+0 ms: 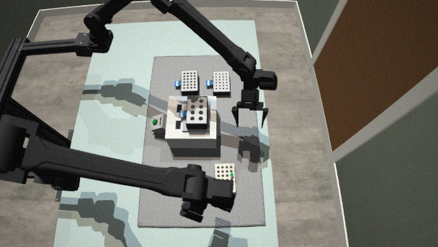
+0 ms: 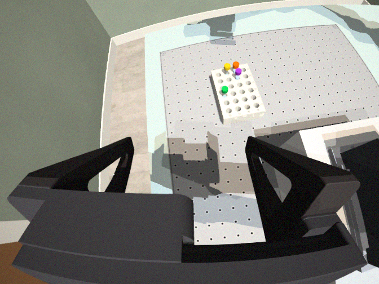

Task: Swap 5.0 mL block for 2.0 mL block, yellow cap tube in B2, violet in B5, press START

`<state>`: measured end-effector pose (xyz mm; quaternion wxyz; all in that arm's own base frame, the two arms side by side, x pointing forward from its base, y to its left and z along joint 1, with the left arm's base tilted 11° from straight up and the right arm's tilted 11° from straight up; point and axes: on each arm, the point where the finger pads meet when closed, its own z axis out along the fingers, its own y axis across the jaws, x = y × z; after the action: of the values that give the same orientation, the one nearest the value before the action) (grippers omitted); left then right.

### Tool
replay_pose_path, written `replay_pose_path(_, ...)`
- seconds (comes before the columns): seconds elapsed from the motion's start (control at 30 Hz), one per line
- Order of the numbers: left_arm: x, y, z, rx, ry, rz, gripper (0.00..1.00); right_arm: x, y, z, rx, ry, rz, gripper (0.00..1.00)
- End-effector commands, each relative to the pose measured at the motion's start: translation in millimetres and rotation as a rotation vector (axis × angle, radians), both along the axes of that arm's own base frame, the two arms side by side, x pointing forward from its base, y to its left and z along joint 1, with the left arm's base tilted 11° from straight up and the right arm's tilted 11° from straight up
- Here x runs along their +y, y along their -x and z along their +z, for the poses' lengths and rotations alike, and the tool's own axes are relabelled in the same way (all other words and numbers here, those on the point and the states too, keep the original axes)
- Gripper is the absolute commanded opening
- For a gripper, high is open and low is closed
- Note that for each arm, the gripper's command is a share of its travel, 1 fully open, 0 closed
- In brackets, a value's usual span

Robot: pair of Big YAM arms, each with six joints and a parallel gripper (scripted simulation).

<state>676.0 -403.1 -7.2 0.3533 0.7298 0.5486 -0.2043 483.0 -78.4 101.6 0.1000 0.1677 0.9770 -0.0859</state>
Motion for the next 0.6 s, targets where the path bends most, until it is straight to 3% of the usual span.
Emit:
replay_pose_path(0.0,-10,-25,54,-0.098,0.043,-0.007,1.00,7,-2,21,-0.055,0.007,0.081,1.00)
replay_pose_path(0.57,-10,-25,53,-0.097,0.043,-0.007,1.00,23,72,6,-0.005,-0.008,0.234,1.00)
